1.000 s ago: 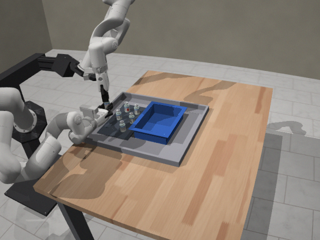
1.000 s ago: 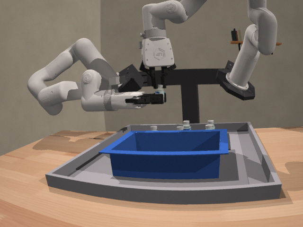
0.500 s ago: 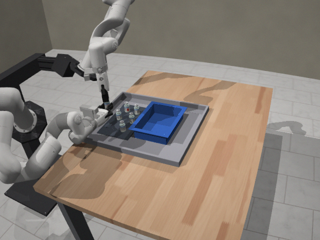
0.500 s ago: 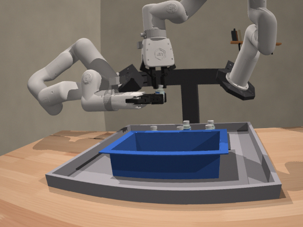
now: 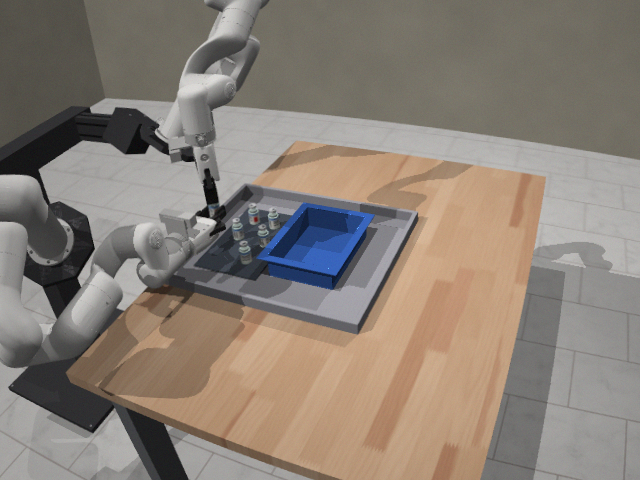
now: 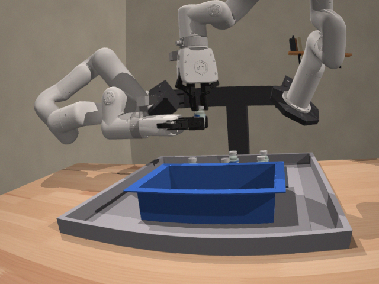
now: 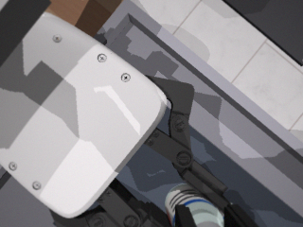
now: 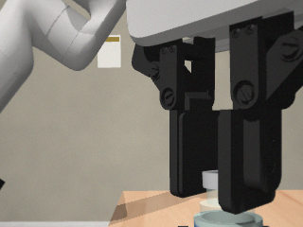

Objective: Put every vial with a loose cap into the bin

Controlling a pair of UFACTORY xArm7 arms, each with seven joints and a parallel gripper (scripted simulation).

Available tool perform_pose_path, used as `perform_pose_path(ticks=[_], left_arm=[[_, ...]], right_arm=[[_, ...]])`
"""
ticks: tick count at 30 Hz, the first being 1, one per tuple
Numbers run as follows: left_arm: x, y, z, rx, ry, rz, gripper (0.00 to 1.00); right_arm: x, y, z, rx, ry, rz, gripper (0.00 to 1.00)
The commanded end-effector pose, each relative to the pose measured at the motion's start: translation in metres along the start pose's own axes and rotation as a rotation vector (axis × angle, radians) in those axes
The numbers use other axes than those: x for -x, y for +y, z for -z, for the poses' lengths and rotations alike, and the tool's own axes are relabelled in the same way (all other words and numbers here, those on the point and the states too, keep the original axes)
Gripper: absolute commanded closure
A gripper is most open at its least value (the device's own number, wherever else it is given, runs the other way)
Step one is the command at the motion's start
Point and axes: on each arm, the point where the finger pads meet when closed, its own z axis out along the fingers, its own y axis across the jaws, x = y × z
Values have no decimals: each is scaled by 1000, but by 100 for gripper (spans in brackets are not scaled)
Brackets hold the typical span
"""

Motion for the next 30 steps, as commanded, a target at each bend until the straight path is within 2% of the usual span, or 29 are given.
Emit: perform_pose_path(ticks=[1, 14, 30], left_arm=[[-1, -2, 2, -5, 2, -5, 77], [-1, -2, 1, -5, 2, 95, 77], [-1, -2, 2, -4, 2, 94, 77]], right_arm=[[-2, 0, 0, -1, 4, 3, 100], [-2, 0, 0, -1, 4, 3, 100], [-2, 0, -1, -2, 4, 2, 100]])
